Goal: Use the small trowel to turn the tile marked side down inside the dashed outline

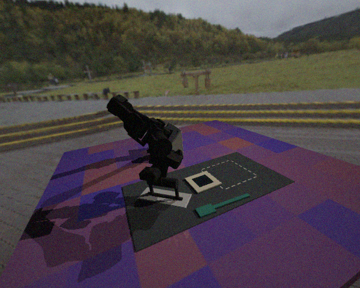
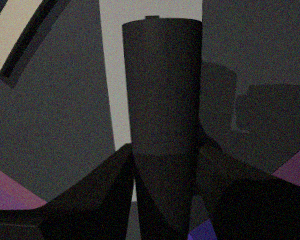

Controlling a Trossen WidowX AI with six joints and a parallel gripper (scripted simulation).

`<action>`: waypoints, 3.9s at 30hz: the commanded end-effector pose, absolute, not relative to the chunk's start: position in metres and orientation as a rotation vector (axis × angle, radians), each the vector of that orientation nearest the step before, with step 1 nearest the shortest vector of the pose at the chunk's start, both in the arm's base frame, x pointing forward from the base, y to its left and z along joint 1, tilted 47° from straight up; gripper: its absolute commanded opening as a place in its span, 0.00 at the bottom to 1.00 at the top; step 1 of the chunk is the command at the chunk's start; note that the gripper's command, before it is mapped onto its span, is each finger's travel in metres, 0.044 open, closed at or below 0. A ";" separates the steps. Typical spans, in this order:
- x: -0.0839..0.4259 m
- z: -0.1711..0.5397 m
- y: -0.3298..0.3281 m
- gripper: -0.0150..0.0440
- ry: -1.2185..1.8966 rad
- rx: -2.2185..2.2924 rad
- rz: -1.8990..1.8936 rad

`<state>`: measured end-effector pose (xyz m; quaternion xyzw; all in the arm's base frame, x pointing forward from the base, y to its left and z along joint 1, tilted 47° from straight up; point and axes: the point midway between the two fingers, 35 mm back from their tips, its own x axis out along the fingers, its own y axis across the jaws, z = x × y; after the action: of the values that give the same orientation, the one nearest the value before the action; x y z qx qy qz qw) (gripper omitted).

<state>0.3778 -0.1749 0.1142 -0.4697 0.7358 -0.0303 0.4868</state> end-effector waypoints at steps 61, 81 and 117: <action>0.378 0.114 -0.175 0.56 1.819 -1.891 1.075; 0.378 0.114 -0.175 0.71 1.819 -1.891 1.075; 0.376 0.139 -0.137 0.76 1.686 -1.539 0.530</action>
<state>0.3782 -0.1358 0.1407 -0.6202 0.6605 0.2334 0.3532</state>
